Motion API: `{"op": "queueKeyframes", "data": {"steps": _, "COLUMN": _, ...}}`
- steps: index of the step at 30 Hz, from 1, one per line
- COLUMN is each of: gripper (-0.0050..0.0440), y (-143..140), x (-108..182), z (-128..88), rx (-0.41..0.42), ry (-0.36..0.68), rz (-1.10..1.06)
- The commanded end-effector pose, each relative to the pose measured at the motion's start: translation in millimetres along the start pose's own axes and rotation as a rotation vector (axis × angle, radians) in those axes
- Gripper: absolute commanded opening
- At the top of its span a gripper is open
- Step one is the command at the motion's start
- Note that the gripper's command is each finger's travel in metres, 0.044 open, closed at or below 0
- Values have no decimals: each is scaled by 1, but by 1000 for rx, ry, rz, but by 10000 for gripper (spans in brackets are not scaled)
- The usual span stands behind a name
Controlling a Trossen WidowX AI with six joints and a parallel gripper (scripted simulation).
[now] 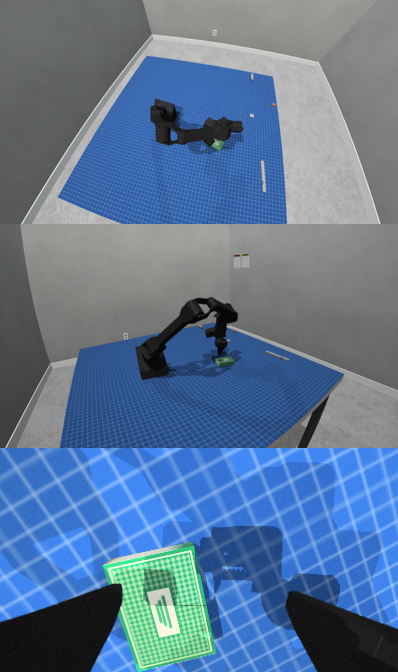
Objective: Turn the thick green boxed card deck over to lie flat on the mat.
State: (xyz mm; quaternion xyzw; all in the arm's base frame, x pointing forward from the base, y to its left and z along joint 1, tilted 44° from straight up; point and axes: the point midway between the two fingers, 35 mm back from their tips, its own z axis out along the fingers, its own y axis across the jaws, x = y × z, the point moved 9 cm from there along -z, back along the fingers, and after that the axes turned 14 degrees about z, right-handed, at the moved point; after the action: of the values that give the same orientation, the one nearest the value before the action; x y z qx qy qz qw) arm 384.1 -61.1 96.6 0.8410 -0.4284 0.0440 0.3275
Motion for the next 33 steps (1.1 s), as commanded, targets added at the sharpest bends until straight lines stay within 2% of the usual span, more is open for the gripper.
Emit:
{"op": "queueKeyframes", "data": {"steps": 1, "gripper": 440, "y": 4, "x": 16, "z": -9, "rx": -17, "ry": 63, "rz": -119}}
{"op": "queueKeyframes", "data": {"steps": 8, "gripper": 440, "y": 11, "x": 31, "z": -17, "rx": -52, "ry": 118, "rz": -233}}
{"op": "queueKeyframes", "data": {"steps": 33, "gripper": 440, "y": 10, "x": 29, "z": -17, "rx": -51, "ry": 118, "rz": -238}}
